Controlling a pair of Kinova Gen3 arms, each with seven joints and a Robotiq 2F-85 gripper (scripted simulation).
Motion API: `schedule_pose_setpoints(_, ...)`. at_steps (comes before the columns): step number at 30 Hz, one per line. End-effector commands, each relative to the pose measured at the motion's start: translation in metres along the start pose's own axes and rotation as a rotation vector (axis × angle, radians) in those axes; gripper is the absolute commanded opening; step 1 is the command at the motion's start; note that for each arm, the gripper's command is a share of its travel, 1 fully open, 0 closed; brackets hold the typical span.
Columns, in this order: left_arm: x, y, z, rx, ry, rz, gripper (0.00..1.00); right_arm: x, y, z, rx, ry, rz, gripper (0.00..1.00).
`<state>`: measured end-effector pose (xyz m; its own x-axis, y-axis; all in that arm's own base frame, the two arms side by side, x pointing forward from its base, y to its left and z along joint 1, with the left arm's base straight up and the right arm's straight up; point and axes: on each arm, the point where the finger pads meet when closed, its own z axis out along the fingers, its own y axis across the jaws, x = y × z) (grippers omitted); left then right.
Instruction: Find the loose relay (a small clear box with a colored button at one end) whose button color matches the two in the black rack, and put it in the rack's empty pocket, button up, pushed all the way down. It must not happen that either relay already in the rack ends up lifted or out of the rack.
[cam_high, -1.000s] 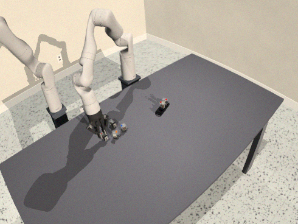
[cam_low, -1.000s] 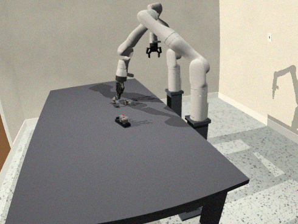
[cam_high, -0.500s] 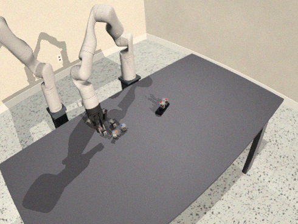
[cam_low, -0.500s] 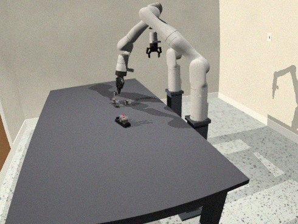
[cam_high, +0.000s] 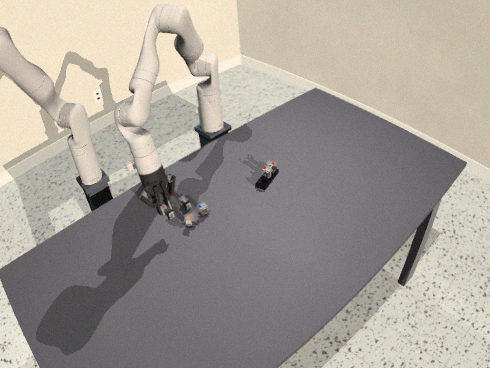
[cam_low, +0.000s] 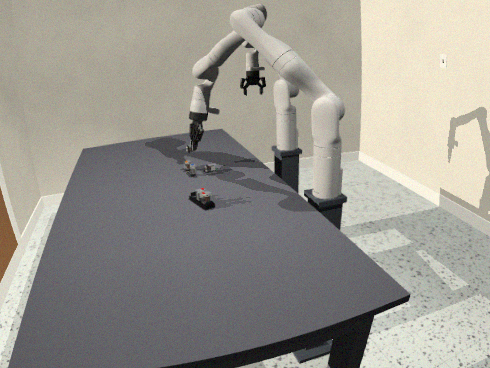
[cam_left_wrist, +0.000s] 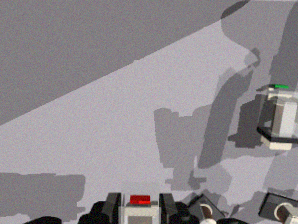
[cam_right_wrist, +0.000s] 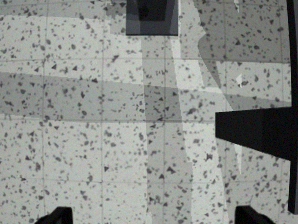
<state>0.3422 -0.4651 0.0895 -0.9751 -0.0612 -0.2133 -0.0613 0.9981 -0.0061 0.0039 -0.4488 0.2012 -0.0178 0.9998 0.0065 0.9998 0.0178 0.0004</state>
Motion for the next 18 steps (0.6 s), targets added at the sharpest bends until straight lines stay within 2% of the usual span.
schedule_pose_setpoints(1, -0.001, -0.0024, -0.0045, 0.007, 0.001, 0.0, 0.282, -0.0012, -0.0025, 0.0012, 0.0, -0.007, 0.015, 1.0)
schedule_pose_setpoints(18, 0.0013, 0.0, -0.0031, 0.013, 0.004, 0.058, 0.282, -0.0012, -0.0025, 0.0012, 0.0, -0.007, 0.015, 1.0)
